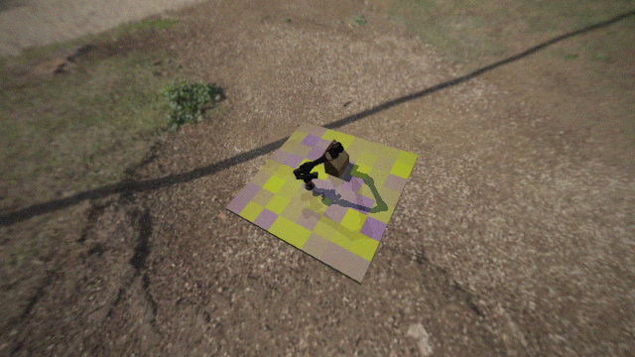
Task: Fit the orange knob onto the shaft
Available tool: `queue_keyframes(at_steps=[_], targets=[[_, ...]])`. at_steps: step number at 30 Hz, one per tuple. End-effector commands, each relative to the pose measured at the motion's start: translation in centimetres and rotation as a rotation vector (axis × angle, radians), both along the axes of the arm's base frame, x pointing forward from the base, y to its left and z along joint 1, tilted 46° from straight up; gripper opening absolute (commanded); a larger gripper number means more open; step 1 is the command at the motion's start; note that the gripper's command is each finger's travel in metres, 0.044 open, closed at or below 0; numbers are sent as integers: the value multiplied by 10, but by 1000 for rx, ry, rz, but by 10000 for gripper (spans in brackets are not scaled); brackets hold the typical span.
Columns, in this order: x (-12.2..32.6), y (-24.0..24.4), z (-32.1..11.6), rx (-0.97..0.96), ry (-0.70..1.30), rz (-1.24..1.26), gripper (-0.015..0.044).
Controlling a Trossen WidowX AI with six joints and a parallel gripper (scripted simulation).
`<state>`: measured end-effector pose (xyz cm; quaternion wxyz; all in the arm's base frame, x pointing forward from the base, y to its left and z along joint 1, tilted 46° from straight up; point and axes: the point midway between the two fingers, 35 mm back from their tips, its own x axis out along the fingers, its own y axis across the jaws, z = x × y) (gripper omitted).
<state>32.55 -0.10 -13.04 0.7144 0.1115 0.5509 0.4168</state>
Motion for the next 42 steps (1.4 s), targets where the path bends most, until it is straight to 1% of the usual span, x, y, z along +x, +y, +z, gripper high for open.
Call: queue_keyframes(at_steps=[1, 29, 33, 42], targets=[[-1, 0, -1, -1, -1, 1, 0], [-1, 3, -4, -1, -4, 5, 0], [-1, 3, -4, -3, -37, 36, 0], [-1, 8, -9, -1, -1, 1, 0]])
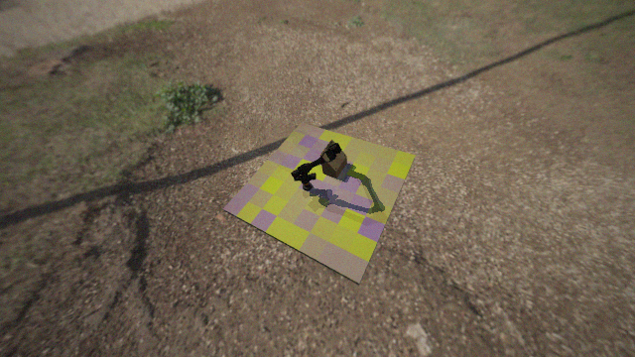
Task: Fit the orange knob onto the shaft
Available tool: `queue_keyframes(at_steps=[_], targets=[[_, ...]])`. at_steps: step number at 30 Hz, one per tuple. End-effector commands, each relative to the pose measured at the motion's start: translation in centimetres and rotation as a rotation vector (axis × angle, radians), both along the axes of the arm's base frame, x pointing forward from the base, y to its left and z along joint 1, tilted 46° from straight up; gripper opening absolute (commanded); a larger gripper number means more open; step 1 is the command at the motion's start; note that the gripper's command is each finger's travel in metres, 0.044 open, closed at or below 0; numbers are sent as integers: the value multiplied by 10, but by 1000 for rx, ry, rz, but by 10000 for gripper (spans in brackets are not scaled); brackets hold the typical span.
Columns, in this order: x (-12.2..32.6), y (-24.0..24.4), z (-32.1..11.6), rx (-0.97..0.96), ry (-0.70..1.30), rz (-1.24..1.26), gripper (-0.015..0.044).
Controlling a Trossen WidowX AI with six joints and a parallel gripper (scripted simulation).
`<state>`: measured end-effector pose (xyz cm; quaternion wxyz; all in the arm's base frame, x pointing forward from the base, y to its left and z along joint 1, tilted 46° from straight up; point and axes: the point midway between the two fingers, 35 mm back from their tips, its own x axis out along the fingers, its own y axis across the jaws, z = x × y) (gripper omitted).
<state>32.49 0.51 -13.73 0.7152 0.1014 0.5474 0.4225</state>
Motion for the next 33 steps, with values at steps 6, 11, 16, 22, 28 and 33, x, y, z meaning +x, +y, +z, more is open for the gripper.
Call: queue_keyframes(at_steps=[6, 11, 16, 22, 28, 33], targets=[[-1, 5, -4, 7, 45, -46, 0], [-1, 8, -6, 7, 49, -50, 0], [-1, 7, -6, 2, 41, -40, 0], [-1, 7, -6, 2, 41, -40, 26], [-1, 7, -6, 2, 41, -40, 184], [-1, 7, -6, 2, 41, -40, 315]])
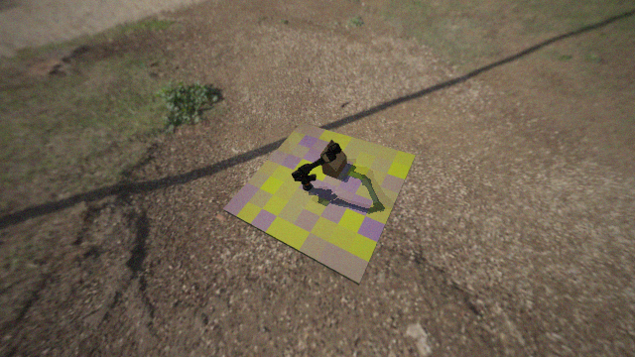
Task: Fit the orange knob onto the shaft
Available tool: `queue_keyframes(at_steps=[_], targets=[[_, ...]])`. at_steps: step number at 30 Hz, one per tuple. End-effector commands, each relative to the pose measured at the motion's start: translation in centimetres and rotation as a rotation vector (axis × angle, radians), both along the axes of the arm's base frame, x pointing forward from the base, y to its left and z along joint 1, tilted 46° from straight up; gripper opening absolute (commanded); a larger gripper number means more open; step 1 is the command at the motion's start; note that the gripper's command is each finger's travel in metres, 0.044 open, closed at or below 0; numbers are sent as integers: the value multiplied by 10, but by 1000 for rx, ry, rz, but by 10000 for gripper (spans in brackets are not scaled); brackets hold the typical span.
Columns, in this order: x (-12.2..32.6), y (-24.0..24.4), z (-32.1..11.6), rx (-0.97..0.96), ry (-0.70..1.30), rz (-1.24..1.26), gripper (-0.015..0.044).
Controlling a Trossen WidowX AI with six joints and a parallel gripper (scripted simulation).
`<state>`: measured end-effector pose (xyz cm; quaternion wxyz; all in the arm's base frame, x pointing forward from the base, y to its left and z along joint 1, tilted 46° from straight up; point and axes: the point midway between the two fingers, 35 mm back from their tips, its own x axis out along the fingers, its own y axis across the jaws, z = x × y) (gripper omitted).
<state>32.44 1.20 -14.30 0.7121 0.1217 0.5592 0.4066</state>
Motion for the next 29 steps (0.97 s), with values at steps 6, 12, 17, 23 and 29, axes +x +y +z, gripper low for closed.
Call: queue_keyframes(at_steps=[6, 12, 17, 23, 29], targets=[[0, 0, 0, 0, 0, 1, 440], [0, 0, 0, 0, 0, 1, 440], [2, -21, 17, -6, 0, -1, 440], [-4, -70, 66, -6, 0, 0, 440], [-3, -72, 64, -6, 0, 0, 440]])
